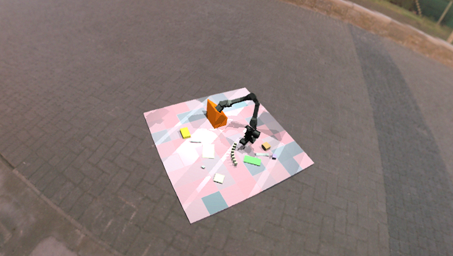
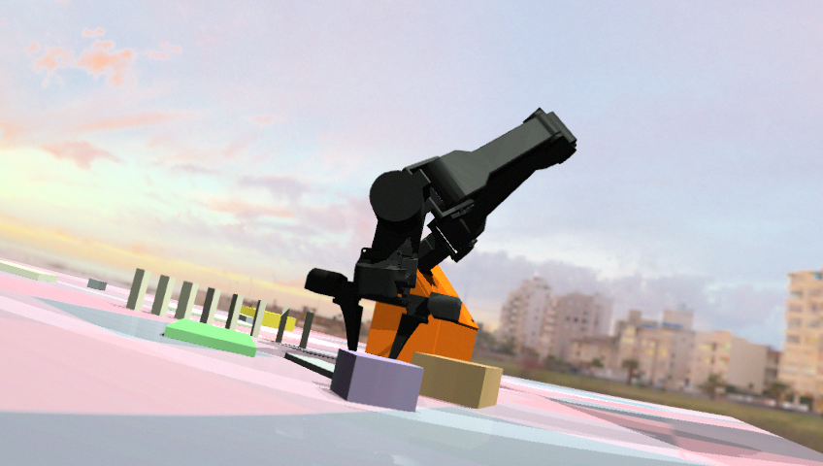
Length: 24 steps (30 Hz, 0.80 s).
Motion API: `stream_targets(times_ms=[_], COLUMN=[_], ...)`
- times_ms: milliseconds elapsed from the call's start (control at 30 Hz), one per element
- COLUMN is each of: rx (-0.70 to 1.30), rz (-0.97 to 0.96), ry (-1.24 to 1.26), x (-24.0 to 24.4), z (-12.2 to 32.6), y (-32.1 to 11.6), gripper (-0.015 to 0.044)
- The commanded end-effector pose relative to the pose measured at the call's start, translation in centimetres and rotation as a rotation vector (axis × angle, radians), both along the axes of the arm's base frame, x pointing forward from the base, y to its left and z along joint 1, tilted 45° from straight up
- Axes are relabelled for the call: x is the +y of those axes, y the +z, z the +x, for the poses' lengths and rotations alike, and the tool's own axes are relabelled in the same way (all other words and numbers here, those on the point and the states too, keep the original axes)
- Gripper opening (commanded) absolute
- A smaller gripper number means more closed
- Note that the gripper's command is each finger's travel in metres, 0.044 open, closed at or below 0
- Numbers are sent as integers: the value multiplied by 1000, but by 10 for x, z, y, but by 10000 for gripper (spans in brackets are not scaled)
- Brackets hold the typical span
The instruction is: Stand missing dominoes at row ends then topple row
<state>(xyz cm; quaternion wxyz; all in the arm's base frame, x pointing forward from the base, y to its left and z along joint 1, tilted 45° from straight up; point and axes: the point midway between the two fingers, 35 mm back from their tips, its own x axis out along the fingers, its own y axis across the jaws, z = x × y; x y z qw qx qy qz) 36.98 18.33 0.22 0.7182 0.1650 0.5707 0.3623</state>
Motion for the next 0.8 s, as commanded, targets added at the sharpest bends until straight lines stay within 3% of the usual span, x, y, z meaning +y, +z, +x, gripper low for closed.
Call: stream_targets(times_ms=[0, 333, 667, 767], rx=[3, 3, 3, 3], rz=[-2, -2, -9, -10], ry=[-5, -5, -5, -5], x=[0, -2, -104, -113], z=[0, 0, -11, -13], y=[-1, 1, 103, 112], gripper=[107, 107, 107, 107])
